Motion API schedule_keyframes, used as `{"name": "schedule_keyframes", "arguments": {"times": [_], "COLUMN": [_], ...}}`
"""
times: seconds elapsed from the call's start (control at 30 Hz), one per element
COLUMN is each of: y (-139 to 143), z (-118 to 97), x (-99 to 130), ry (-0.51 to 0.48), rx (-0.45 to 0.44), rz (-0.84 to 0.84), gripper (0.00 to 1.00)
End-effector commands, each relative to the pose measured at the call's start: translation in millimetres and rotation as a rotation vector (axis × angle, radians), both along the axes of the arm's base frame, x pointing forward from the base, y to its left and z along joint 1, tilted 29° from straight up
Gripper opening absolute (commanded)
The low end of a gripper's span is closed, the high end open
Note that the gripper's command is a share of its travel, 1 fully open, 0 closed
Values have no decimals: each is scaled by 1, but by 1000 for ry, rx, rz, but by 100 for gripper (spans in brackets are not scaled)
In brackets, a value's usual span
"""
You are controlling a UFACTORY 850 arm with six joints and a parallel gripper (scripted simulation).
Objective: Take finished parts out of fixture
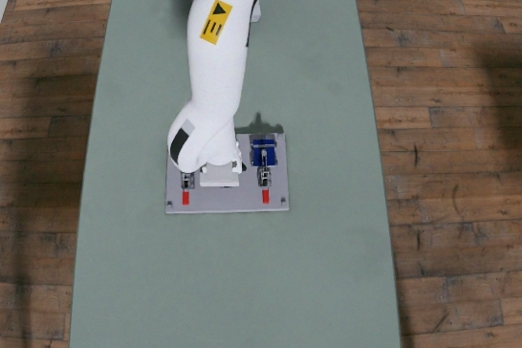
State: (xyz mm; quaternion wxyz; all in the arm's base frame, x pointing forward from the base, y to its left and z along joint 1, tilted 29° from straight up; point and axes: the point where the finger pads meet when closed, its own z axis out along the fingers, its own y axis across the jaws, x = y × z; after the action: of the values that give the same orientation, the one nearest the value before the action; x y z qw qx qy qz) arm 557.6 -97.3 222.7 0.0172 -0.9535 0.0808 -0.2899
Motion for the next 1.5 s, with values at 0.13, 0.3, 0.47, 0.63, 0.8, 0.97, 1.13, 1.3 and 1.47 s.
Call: {"name": "schedule_keyframes", "arguments": {"times": [0.13, 0.3, 0.47, 0.63, 0.8, 0.97, 1.13, 1.3, 1.47], "y": [0, 0, 0, 0, 0, 0, 0, 0, 0], "z": [0, 0, 0, 0, 0, 0, 0, 0, 0], "x": [-1, -1, -1, -1, -1, -1, -1, -1, -1], "ry": [-1, -1, -1, -1, -1, -2, -2, -2, -2], "rx": [0, 0, -1, -1, -1, -1, -1, -1, -1], "rz": [0, 0, 0, 0, 0, 0, 0, 0, 0], "gripper": [0, 0, 0, 0, 0, 48, 48, 48, 48]}}
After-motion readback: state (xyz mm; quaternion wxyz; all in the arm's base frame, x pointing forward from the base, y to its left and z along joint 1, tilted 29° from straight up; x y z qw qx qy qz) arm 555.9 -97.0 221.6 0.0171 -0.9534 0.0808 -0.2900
